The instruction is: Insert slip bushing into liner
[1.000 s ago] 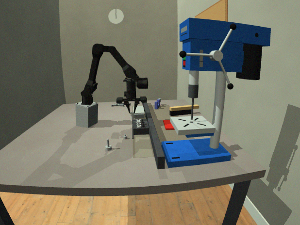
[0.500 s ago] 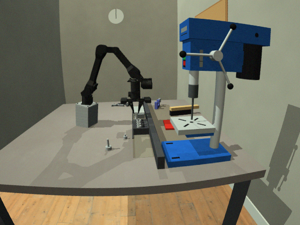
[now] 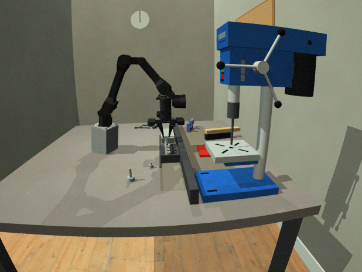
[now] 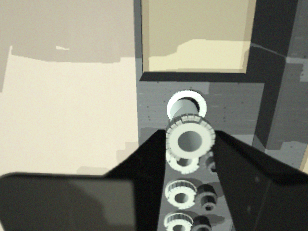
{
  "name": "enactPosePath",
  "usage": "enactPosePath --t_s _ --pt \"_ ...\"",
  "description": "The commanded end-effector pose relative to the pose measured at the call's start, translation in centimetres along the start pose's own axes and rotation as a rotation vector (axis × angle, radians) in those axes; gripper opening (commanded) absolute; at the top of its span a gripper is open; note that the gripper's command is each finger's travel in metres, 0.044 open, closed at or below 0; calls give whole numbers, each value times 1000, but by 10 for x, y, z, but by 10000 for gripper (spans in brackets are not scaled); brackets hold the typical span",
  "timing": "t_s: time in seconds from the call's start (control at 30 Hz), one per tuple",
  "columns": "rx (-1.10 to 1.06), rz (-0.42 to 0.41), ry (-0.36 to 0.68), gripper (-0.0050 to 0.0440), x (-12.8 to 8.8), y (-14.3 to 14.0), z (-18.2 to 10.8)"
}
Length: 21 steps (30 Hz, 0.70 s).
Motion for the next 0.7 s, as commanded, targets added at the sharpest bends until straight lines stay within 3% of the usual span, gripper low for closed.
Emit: enactPosePath --t_s 0.0,0.67 --pt "0 -22 8 -50 -6 -7 -1" --pt "0 -25 8 -50 -7 -6 -1"
Point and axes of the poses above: the point midway between the two fingers, 35 mm back from their tips, its own x axis out along the fingers, its own y axis across the jaws, z = x × y, the point moved 8 cm from there along -x, back along the fingers, and after that the axes turned 6 degrees about -x, right-handed, at the moved point
